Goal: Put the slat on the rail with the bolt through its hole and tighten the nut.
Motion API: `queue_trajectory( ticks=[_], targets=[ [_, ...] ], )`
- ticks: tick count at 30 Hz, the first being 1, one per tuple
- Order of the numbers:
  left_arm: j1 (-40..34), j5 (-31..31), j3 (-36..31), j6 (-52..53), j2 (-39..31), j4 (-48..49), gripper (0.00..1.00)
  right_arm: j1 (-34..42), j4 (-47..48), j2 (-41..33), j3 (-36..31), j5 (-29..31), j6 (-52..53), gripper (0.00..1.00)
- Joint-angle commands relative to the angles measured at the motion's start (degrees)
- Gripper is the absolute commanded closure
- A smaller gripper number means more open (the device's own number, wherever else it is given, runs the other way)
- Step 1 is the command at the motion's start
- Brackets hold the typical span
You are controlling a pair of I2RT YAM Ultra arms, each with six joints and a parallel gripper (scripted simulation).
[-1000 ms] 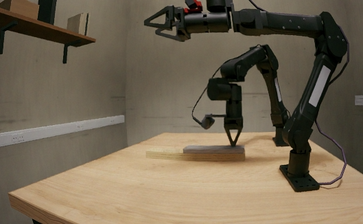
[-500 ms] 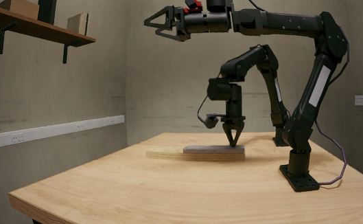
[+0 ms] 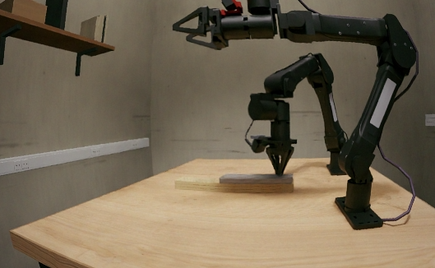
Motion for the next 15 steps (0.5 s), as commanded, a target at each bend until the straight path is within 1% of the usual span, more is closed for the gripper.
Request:
queue_trajectory(
  ticks=[1,3,5,15],
  targets=[
    [0.16,0.54,-0.21,0.1,-0.95,0.26,0.0,0.58,1.02,0.48,-1.06,-1.07,6.06,0.88],
    [0.16,0.54,-0.21,0.1,-0.95,0.26,0.0,0.58,1.01,0.48,-1.06,-1.07,8.34,0.88],
    [0.16,0.54,-0.21,0.1,-0.95,0.26,0.0,0.58,1.01,0.48,-1.06,-1.07,8.34,0.88],
    [0.16,0.54,-0.21,0.1,-0.95,0.26,0.0,0.58,1.02,0.48,-1.07,-1.07,19.77,0.88]
  ],
)
